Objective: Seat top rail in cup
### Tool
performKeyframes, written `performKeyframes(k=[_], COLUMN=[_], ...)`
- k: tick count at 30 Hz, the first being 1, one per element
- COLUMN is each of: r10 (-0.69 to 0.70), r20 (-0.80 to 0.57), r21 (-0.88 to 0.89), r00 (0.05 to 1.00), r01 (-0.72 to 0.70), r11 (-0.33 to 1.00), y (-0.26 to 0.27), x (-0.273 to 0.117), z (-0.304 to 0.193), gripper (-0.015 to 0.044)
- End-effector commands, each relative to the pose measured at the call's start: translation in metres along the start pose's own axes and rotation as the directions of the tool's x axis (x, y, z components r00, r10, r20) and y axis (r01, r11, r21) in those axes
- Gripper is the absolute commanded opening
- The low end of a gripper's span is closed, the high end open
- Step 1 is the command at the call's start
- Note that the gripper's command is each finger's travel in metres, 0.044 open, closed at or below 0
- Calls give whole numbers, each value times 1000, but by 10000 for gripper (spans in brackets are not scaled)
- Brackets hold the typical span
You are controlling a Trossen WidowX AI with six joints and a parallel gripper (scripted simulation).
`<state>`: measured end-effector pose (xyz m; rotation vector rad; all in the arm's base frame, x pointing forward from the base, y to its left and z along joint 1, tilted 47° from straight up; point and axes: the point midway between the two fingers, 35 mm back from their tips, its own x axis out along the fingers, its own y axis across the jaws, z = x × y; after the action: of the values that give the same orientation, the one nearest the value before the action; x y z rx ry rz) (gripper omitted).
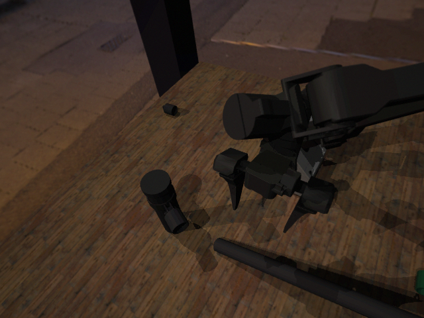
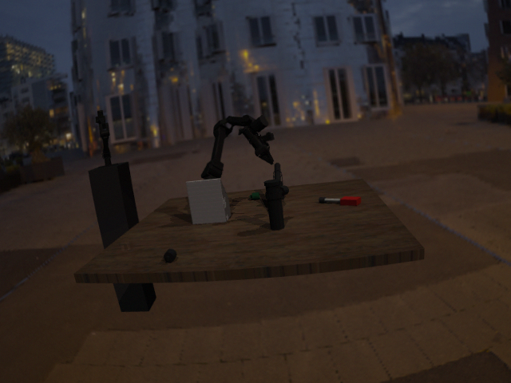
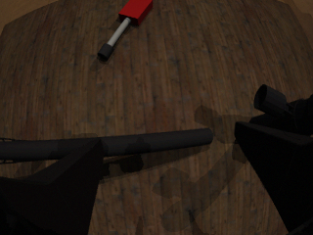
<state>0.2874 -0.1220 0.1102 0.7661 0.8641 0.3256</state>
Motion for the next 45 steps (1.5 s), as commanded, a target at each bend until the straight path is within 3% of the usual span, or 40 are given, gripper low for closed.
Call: performKeyframes(k=[1,4,9,15,18,21,33,39,45], r10=[23,12,-62,-179,-211,-224,-224,-223,-223], r20=[-11,-13,-23,-45,-51,-53,-53,-53,-53], r21=[-27,-74,-380,-809,-893,-921,-921,-921,-921], r00=[1000,1000,998,983,976,973,973,973,973], r01=[-23,-13,49,69,50,39,39,39,39], r11=[999,997,924,583,447,388,388,388,388], y=[1,-5,-46,-119,-141,-150,-150,-149,-149], x=[6,8,17,33,38,40,40,70,73], z=[-3,-2,4,8,6,6,6,-12,-13], gripper=[440,440,440,440,440,440,440,440,440])
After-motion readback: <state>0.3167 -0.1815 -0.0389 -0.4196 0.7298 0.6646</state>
